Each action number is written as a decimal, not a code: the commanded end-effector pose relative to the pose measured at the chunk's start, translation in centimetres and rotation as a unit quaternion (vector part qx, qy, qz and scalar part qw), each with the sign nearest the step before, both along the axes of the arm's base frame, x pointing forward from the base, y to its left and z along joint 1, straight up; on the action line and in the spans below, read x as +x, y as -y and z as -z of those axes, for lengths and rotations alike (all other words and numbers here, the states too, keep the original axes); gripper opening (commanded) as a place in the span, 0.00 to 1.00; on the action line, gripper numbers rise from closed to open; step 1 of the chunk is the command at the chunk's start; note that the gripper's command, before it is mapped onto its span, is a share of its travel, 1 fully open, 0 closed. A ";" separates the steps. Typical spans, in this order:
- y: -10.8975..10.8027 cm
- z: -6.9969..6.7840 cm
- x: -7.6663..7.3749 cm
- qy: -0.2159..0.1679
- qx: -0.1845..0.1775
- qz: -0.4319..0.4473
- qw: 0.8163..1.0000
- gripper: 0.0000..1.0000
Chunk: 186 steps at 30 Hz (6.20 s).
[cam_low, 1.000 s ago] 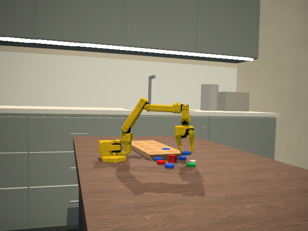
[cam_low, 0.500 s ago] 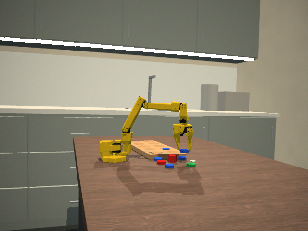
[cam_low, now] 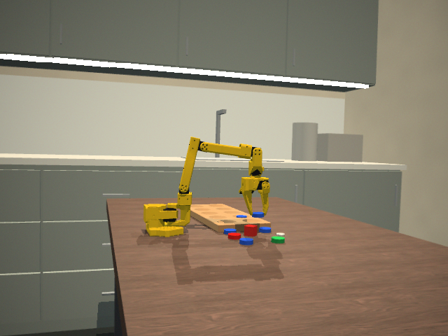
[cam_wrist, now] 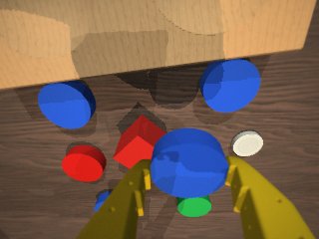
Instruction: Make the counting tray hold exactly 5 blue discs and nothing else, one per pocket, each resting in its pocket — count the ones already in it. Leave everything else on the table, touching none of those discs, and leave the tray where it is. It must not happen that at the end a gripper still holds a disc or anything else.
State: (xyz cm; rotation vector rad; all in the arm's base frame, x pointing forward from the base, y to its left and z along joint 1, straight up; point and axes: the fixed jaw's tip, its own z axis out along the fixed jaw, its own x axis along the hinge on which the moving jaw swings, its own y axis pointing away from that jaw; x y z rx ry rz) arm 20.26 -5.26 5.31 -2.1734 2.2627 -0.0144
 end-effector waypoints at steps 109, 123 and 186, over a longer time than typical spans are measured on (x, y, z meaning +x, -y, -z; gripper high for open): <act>-6.6 2.2 -5.4 0.018 -0.001 -0.177 0.984 0.01; -6.6 2.2 -5.4 0.018 -0.001 -0.177 0.984 0.27; -4.9 -1.1 -4.8 0.038 0.002 0.017 0.999 0.27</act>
